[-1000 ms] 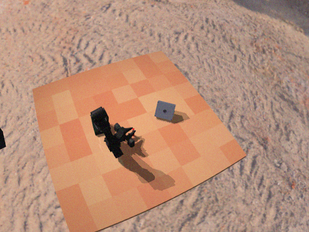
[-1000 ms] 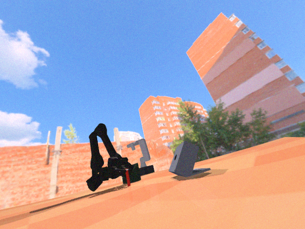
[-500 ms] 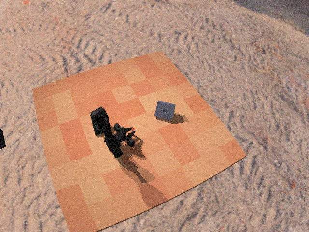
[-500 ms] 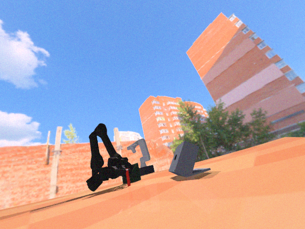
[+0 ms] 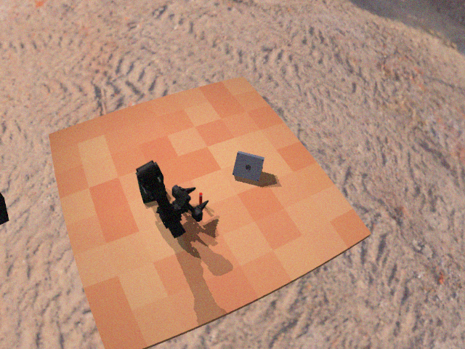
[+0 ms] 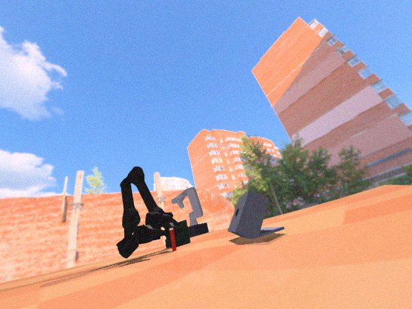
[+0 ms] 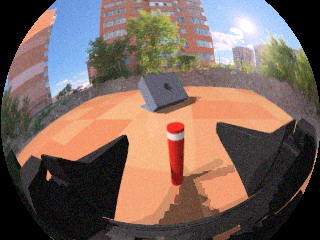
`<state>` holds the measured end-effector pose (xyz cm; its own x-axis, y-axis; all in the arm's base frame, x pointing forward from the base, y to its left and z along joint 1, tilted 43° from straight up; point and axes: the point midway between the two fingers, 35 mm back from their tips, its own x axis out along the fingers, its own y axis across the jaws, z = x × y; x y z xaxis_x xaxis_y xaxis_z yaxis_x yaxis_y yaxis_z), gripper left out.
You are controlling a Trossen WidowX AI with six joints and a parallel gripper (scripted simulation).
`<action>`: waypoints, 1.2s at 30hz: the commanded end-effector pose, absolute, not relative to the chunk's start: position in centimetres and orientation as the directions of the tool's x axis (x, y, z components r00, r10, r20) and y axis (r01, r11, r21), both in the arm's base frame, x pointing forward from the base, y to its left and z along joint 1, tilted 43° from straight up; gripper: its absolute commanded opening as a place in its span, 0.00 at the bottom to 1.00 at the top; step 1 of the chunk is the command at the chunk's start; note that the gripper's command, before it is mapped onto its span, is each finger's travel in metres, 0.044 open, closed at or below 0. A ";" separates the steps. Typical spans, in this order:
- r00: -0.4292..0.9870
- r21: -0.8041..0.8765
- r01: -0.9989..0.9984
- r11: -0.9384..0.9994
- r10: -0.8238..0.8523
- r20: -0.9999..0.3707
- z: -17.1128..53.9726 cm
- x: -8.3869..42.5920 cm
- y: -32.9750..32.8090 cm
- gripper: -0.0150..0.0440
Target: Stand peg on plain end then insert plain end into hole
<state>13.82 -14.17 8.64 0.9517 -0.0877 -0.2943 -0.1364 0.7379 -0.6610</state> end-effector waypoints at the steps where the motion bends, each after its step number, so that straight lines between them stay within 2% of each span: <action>1: 0.952 -0.659 -0.136 0.739 -0.088 -0.295 8.6 13.8 -14.2 1.00; 4: 0.951 -0.658 -0.141 0.739 -0.085 -0.299 8.7 13.9 -14.1 1.00; 14: 0.895 -0.634 -0.289 0.718 -0.032 -0.444 13.0 17.1 -10.6 1.00; 19: 0.903 -0.652 -0.258 0.713 -0.061 -0.425 16.1 17.8 -7.9 1.00; 27: 0.954 -0.659 -0.132 0.740 -0.087 -0.288 20.6 16.8 -3.7 1.00; 32: 0.949 -0.645 -0.135 0.752 -0.089 -0.302 20.5 16.9 -3.8 1.00; 36: 0.917 -0.560 -0.147 0.815 -0.100 -0.386 19.7 17.0 -4.3 1.00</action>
